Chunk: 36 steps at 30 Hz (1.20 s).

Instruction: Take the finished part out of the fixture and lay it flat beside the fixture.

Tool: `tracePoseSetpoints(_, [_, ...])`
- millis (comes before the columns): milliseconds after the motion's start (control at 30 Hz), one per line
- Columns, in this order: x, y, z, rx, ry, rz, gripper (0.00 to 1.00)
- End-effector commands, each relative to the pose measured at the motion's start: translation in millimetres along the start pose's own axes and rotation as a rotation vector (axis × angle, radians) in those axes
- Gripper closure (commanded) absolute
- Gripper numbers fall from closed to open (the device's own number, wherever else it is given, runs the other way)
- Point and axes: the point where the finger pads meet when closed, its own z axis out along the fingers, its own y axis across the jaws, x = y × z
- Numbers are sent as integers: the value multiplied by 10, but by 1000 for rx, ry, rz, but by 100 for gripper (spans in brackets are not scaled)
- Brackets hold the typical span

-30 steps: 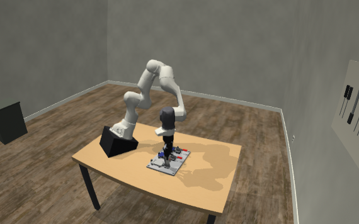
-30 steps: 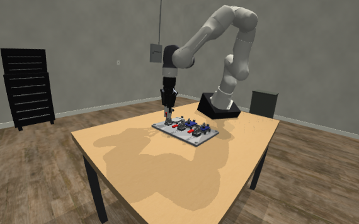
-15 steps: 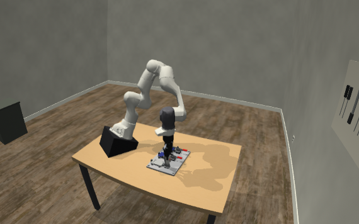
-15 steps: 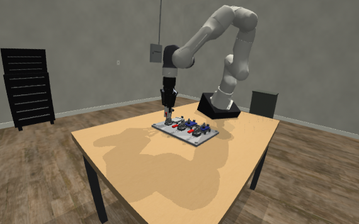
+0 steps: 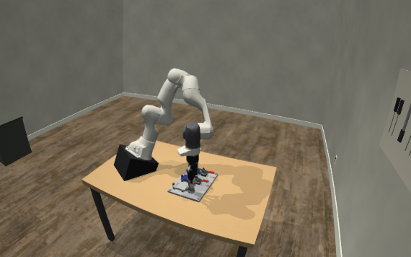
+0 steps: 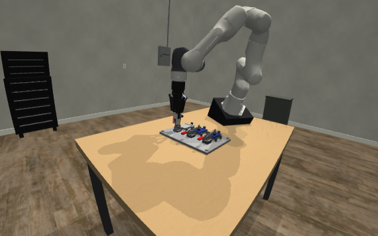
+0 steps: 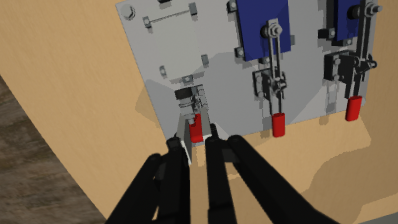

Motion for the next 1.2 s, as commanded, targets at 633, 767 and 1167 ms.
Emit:
tracePoseSetpoints(633, [139,-1,34,-8,16,-2,100])
tracePoseSetpoints(767, [140,-1,34,-8,16,-2,100])
tracePoseSetpoints(1167, [140,-1,34,-8,16,-2,100])
